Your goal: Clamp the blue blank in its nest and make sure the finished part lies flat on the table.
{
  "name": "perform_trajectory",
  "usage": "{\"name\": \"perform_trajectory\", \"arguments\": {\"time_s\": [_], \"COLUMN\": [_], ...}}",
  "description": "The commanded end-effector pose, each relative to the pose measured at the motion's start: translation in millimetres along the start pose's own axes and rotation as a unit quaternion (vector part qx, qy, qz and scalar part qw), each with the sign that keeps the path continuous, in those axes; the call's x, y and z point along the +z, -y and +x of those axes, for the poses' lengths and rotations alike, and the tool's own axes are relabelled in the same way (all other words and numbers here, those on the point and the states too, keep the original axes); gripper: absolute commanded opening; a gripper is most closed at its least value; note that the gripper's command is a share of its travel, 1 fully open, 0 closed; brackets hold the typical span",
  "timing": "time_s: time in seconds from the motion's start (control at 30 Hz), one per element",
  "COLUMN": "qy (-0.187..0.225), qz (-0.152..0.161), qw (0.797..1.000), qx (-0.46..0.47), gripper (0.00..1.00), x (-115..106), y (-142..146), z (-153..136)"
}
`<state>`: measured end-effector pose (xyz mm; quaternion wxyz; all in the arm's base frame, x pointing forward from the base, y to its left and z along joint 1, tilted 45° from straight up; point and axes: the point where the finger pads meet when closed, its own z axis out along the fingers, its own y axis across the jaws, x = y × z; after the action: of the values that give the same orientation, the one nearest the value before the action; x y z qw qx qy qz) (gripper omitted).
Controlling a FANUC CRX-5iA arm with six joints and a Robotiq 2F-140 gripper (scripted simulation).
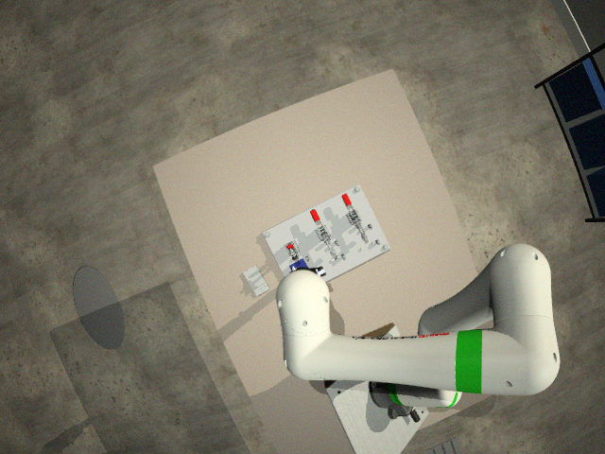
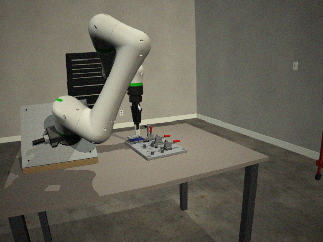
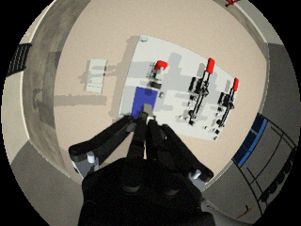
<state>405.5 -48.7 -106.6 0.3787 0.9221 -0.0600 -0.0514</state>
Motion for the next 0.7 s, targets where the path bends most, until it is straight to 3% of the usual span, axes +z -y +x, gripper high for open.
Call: {"name": "perform_trajectory", "arguments": {"time_s": [0.0,0.3,0.67], "qy": [0.000,0.000,0.000], "qz": [0.000,0.000,0.000], "qw": [1.000,1.000,1.000], "qx": [0.000,0.000,0.000], "gripper": [0.00,0.00,0.00], "x": [-0.1,-0.1,-0.1], "y": [0.4,3.6,6.1], "z": [-3.2,-48.9,-84.7]}}
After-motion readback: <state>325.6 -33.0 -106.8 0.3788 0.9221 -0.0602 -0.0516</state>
